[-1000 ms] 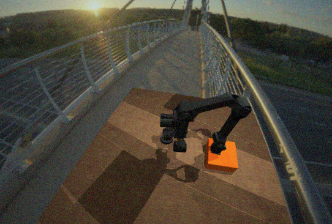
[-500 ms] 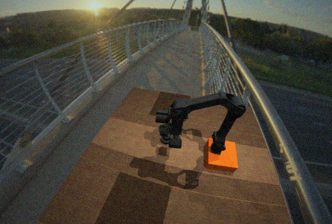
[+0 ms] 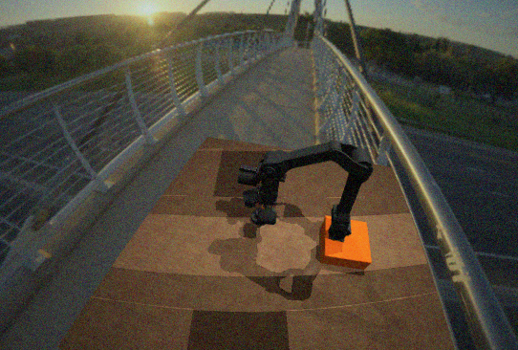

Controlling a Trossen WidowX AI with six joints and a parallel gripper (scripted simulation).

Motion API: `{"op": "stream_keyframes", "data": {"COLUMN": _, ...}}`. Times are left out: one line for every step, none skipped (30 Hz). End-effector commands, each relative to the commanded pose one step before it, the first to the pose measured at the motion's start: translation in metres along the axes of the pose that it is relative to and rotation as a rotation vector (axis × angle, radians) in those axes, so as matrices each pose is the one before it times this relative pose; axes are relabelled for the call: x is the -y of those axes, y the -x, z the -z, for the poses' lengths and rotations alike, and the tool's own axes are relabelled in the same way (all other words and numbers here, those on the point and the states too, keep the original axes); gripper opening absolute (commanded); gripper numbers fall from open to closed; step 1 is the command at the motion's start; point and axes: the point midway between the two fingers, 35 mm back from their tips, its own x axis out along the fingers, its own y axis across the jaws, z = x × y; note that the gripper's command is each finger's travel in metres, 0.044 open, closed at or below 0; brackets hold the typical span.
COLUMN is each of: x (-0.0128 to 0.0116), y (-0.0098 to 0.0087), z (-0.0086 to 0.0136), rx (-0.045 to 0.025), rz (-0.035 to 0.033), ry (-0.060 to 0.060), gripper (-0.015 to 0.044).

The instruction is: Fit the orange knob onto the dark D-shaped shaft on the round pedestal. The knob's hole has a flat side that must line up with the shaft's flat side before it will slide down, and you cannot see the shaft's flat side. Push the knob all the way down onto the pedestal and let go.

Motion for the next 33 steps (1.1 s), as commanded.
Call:
{"op": "stream_keyframes", "data": {"x": 0.01306, "y": -0.00293, "z": -0.00821, "rx": 0.00997, "rz": 0.00795, "ry": 0.0048, "gripper": 0.0000}}
{"op": "stream_keyframes", "data": {"x": 0.00268, "y": -0.00107, "z": -0.00121, "rx": -0.00015, "rz": 0.00016, "ry": 0.0001, "gripper": 0.0000}}
{"op": "stream_keyframes", "data": {"x": 0.00270, "y": -0.00108, "z": -0.00118, "rx": -0.00028, "rz": 0.00010, "ry": -0.0001, "gripper": 0.0000}}
{"op": "stream_keyframes", "data": {"x": 0.00273, "y": -0.00109, "z": -0.00115, "rx": -0.00029, "rz": 0.00008, "ry": -0.0001, "gripper": 0.0000}}
{"op": "stream_keyframes", "data": {"x": 0.00274, "y": -0.00110, "z": -0.00111, "rx": -0.00048, "rz": -0.00001, "ry": -0.0002, "gripper": 0.0000}}
{"op": "stream_keyframes", "data": {"x": 0.00276, "y": -0.00111, "z": -0.00108, "rx": -0.00048, "rz": -0.00002, "ry": -0.0002, "gripper": 0.0000}}
{"op": "stream_keyframes", "data": {"x": 0.00278, "y": -0.00112, "z": -0.00105, "rx": -0.00047, "rz": -0.00003, "ry": -0.0002, "gripper": 0.0000}}
{"op": "stream_keyframes", "data": {"x": 0.00280, "y": -0.00113, "z": -0.00102, "rx": -0.00047, "rz": -0.00004, "ry": -0.0002, "gripper": 0.0000}}
{"op": "stream_keyframes", "data": {"x": 0.00282, "y": -0.00114, "z": -0.00099, "rx": -0.00047, "rz": -0.00005, "ry": -0.0002, "gripper": 0.0000}}
{"op": "stream_keyframes", "data": {"x": 0.00284, "y": -0.00116, "z": -0.00096, "rx": -0.00047, "rz": -0.00006, "ry": -0.0002, "gripper": 0.0000}}
{"op": "stream_keyframes", "data": {"x": 0.00286, "y": -0.00117, "z": -0.00093, "rx": -0.00046, "rz": -0.00006, "ry": -0.0002, "gripper": 0.0000}}
{"op": "stream_keyframes", "data": {"x": 0.00288, "y": -0.00118, "z": -0.00090, "rx": -0.00046, "rz": -0.00007, "ry": -0.0002, "gripper": 0.0000}}
{"op": "stream_keyframes", "data": {"x": 0.00290, "y": -0.00119, "z": -0.00087, "rx": -0.00046, "rz": -0.00008, "ry": -0.0002, "gripper": 0.0000}}
{"op": "stream_keyframes", "data": {"x": 0.00292, "y": -0.00120, "z": -0.00084, "rx": -0.00045, "rz": -0.00009, "ry": -0.0002, "gripper": 0.0000}}
{"op": "stream_keyframes", "data": {"x": 0.00294, "y": -0.00120, "z": -0.00081, "rx": -0.00045, "rz": -0.00010, "ry": -0.0002, "gripper": 0.0000}}
{"op": "stream_keyframes", "data": {"x": 0.00296, "y": -0.00121, "z": -0.00078, "rx": -0.00044, "rz": -0.00011, "ry": -0.0002, "gripper": 0.0000}}
{"op": "stream_keyframes", "data": {"x": 0.00298, "y": -0.00122, "z": -0.00075, "rx": -0.00044, "rz": -0.00012, "ry": -0.0002, "gripper": 0.0000}}
{"op": "stream_keyframes", "data": {"x": 0.00299, "y": -0.00123, "z": -0.00071, "rx": -0.00044, "rz": -0.00013, "ry": -0.0002, "gripper": 0.0000}}
{"op": "stream_keyframes", "data": {"x": 0.00301, "y": -0.00125, "z": -0.00068, "rx": -0.00043, "rz": -0.00014, "ry": -0.0002, "gripper": 0.0000}}
{"op": "stream_keyframes", "data": {"x": 0.00303, "y": -0.00126, "z": -0.00065, "rx": -0.00043, "rz": -0.00015, "ry": -0.0002, "gripper": 0.0000}}
{"op": "stream_keyframes", "data": {"x": 0.00253, "y": -0.00106, "z": -0.00051, "rx": -0.00035, "rz": -0.00013, "ry": -0.0002, "gripper": 0.0000}}
{"op": "stream_keyframes", "data": {"x": 0.00152, "y": -0.00064, "z": -0.00030, "rx": -0.00021, "rz": -0.00008, "ry": -0.0001, "gripper": 0.0000}}
{"op": "stream_keyframes", "data": {"x": 0.00051, "y": -0.00021, "z": -0.00010, "rx": -0.00007, "rz": -0.00003, "ry": 0.0000, "gripper": 0.0000}}
{"op": "stream_keyframes", "data": {"x": 0.00000, "y": 0.00000, "z": 0.00000, "rx": 0.00000, "rz": 0.00000, "ry": 0.0000, "gripper": 0.0000}}
{"op": "stream_keyframes", "data": {"x": 0.00001, "y": -0.00059, "z": -0.00002, "rx": 0.00000, "rz": 0.00000, "ry": 0.0000, "gripper": 0.0000}}
{"op": "stream_keyframes", "data": {"x": 0.00001, "y": -0.00122, "z": -0.00004, "rx": 0.00000, "rz": -0.00001, "ry": 0.0000, "gripper": 0.0000}}
{"op": "stream_keyframes", "data": {"x": 0.00001, "y": -0.00165, "z": -0.00004, "rx": 0.00000, "rz": -0.00001, "ry": 0.0000, "gripper": 0.0000}}
{"op": "stream_keyframes", "data": {"x": 0.00001, "y": -0.00213, "z": -0.00004, "rx": 0.00000, "rz": -0.00001, "ry": 0.0000, "gripper": 0.0000}}
{"op": "stream_keyframes", "data": {"x": 0.00001, "y": -0.00271, "z": -0.00003, "rx": 0.00000, "rz": -0.00001, "ry": 0.0000, "gripper": 0.0000}}
{"op": "stream_keyframes", "data": {"x": 0.00000, "y": -0.00338, "z": -0.00001, "rx": -0.00001, "rz": -0.00002, "ry": 0.0000, "gripper": 0.0000}}
{"op": "stream_keyframes", "data": {"x": -0.00001, "y": -0.00331, "z": 0.00003, "rx": -0.00001, "rz": -0.00002, "ry": 0.0000, "gripper": 0.0000}}
{"op": "stream_keyframes", "data": {"x": -0.00002, "y": -0.00336, "z": 0.00007, "rx": -0.00002, "rz": -0.00002, "ry": 0.0000, "gripper": 0.0000}}
{"op": "stream_keyframes", "data": {"x": -0.00004, "y": -0.00335, "z": 0.00011, "rx": -0.00002, "rz": -0.00002, "ry": 0.0000, "gripper": 0.0000}}
